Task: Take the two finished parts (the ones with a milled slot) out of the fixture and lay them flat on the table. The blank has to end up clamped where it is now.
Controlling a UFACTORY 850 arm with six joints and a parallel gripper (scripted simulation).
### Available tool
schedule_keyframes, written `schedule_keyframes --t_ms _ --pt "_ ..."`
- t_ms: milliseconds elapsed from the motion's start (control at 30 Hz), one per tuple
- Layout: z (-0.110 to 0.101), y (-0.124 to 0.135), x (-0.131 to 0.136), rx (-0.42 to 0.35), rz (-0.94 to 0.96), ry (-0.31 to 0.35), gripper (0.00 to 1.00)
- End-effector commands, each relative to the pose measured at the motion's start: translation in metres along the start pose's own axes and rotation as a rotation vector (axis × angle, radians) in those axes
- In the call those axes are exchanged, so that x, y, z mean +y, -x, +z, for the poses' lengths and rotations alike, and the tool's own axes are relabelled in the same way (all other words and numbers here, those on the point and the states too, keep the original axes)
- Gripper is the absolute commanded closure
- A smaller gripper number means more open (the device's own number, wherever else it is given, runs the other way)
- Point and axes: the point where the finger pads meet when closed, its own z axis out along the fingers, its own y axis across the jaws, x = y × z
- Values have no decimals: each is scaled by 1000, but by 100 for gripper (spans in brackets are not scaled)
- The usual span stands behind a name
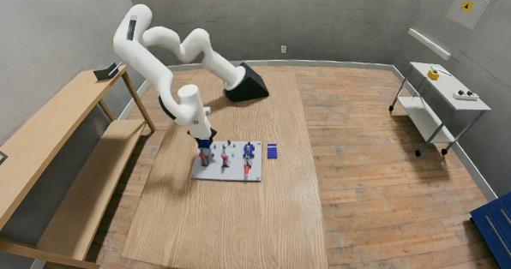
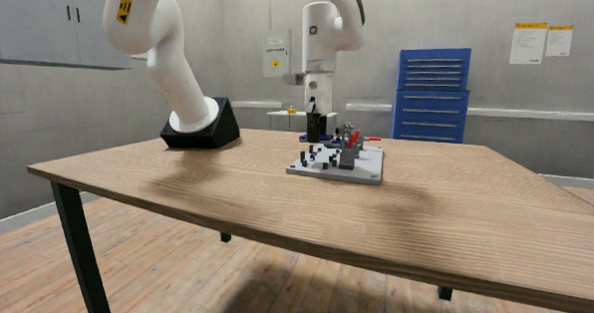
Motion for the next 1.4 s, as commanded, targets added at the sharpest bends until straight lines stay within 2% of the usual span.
schedule_keyframes --t_ms 0,1367 --pt "-9 -1 0 -1 0 0 100" --pt "-13 -2 -1 -1 0 0 100"
